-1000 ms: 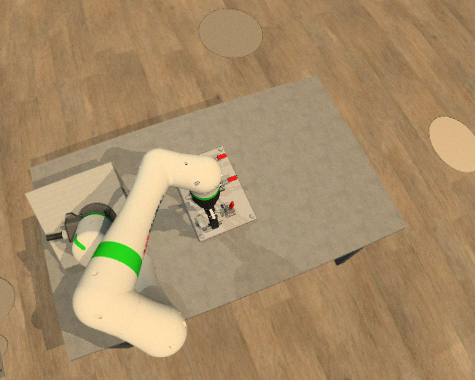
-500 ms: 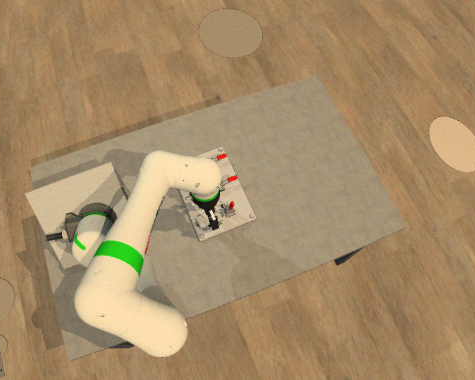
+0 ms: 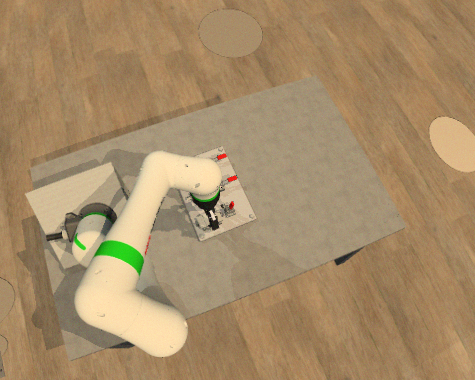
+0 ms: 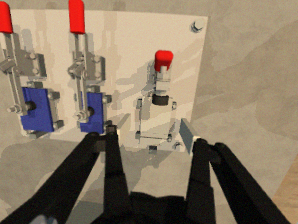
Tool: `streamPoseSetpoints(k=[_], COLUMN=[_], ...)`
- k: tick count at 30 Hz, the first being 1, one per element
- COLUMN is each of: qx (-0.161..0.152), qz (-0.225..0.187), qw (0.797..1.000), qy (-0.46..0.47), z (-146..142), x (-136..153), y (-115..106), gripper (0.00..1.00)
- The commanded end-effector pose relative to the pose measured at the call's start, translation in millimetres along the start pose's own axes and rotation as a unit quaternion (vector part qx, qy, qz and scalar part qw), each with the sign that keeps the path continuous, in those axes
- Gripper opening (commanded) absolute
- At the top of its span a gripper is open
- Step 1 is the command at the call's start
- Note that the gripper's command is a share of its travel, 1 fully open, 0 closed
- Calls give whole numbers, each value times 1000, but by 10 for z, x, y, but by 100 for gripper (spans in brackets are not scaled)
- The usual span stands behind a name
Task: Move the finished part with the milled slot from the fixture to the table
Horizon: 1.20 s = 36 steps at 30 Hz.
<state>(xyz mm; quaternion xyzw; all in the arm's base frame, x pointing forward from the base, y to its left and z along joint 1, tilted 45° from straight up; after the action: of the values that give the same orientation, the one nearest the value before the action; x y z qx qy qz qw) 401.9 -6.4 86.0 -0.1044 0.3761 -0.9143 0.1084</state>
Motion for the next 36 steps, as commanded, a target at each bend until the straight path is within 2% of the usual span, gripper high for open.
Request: streamPoseSetpoints(k=[1,29,30,36], qx=[0,0,0,0], qz=[0,0,0,0], qw=[1000,1000,1000,1000], qy=[0,0,0,0], z=[-1,-1,-1,-1], x=[-1,-1,-1,-1], y=[-2,-2,-2,-2], gripper=[58,58,0,0])
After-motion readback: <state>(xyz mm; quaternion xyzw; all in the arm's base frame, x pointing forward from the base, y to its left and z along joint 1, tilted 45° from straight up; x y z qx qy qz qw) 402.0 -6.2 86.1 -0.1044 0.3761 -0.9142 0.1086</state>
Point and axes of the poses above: the point where the finger pads meet when closed, its own y axis out along the fingers, its own z axis across the jaws, x = y × z, the point moved 6 cm from there along -y, back along the fingers, and after that the axes turned 8 degrees about -y, right-handed, at the moved point
